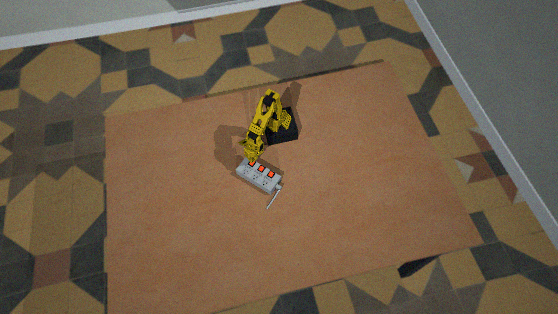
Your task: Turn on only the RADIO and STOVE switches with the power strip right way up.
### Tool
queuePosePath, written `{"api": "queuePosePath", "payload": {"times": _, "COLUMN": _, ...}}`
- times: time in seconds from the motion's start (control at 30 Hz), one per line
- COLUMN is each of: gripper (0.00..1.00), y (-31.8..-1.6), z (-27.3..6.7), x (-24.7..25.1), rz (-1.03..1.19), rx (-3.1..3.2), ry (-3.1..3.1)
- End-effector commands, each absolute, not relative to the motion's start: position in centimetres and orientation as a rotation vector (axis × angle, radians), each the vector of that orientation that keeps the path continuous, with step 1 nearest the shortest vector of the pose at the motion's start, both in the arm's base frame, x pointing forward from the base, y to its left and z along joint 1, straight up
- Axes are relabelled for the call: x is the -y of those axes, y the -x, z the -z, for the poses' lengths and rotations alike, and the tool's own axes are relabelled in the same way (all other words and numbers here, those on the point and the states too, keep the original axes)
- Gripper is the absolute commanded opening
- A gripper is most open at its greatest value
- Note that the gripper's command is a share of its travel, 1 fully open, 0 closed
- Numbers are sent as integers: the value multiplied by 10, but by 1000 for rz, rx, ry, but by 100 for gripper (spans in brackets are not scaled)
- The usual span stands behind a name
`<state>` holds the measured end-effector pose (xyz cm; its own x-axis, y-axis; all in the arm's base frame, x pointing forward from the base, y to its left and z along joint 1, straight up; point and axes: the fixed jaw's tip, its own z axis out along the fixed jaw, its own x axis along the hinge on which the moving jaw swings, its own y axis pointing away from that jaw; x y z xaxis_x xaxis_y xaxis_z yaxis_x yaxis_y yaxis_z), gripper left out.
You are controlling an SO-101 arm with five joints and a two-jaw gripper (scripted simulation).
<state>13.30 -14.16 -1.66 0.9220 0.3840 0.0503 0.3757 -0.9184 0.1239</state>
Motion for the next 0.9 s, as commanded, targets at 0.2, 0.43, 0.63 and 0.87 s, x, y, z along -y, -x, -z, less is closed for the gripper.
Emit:
{"api": "queuePosePath", "payload": {"times": 0.2, "gripper": 0, "y": -112, "z": 41, "x": 119, "rz": 0, "rx": -634, "ry": -3077}}
{"api": "queuePosePath", "payload": {"times": 0.43, "gripper": 0, "y": -112, "z": 42, "x": 118, "rz": 0, "rx": -633, "ry": -3077}}
{"api": "queuePosePath", "payload": {"times": 0.63, "gripper": 0, "y": -109, "z": 45, "x": 116, "rz": 0, "rx": -631, "ry": -3078}}
{"api": "queuePosePath", "payload": {"times": 0.87, "gripper": 0, "y": -108, "z": 45, "x": 115, "rz": 0, "rx": -630, "ry": -3078}}
